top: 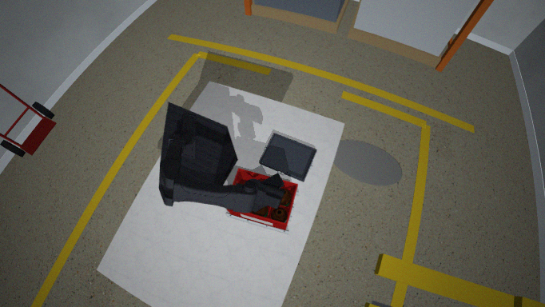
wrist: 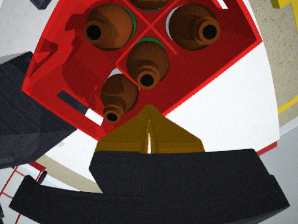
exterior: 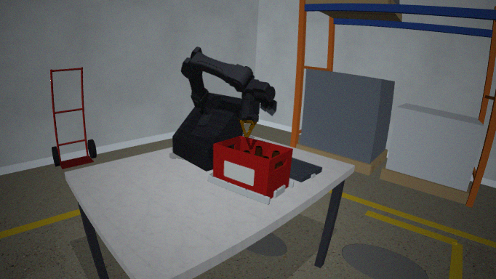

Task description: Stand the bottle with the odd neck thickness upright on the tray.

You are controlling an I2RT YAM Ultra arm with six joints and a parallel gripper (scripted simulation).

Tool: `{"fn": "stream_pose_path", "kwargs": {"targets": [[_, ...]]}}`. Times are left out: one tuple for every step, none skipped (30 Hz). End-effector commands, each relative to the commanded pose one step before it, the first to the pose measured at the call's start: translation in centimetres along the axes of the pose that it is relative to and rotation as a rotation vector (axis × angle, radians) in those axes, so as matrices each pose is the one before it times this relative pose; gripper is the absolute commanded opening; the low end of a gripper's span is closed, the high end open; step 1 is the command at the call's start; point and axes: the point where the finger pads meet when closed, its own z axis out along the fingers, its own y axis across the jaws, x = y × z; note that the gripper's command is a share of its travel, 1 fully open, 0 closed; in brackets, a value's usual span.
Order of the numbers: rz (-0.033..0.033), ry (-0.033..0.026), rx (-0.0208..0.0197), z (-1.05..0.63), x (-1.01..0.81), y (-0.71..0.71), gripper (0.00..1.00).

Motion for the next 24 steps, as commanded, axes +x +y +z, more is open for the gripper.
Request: {"fn": "stream_pose_path", "kwargs": {"targets": [[-0.00139,-0.02284,0.01862,-1.137,-0.499,0.416,0.0],[0.00076,-0.00055,0.00044,-0.034,0.001,0.025,0.0],[0.01281,-0.00846,0.0095,-0.312,-0.064,-0.508,0.0],[0.01036,-0.00678,0.00775,-0.224,-0.061,-0.403,0.0],[0.0,0.0,0.0,0.0,0.0,0.0,0.0],[0.0,0.0,0.0,0.0,0.0,0.0,0.0],[0.0,0.0,0.0,0.0,0.0,0.0,0.0],[0.0,0.0,0.0,0.0,0.0,0.0,0.0],[0.0,0.0,0.0,0.0,0.0,0.0,0.0],[0.0,0.0,0.0,0.0,0.0,0.0,0.0],[0.0,0.0,0.0,0.0,0.0,0.0,0.0],[0.0,0.0,0.0,0.0,0.0,0.0,0.0],[0.0,0.0,0.0,0.0,0.0,0.0,0.0],[0.0,0.0,0.0,0.0,0.0,0.0,0.0],[0.0,0.0,0.0,0.0,0.0,0.0,0.0],[-0.01159,0.00251,-0.00273,0.08,-0.037,0.078,0.61],[-0.00004,0.0,0.0,0.0,0.0,0.0,0.61],[0.00001,0.0,0.0,0.0,0.0,0.0,0.61],[0.0,0.0,0.0,0.0,0.0,0.0,0.61],[-0.00001,0.0,0.0,0.0,0.0,0.0,0.61],[0.0,0.0,0.0,0.0,0.0,0.0,0.61],[0.0,0.0,0.0,0.0,0.0,0.0,0.61],[0.0,0.0,0.0,0.0,0.0,0.0,0.61],[0.0,0.0,0.0,0.0,0.0,0.0,0.61]]}}
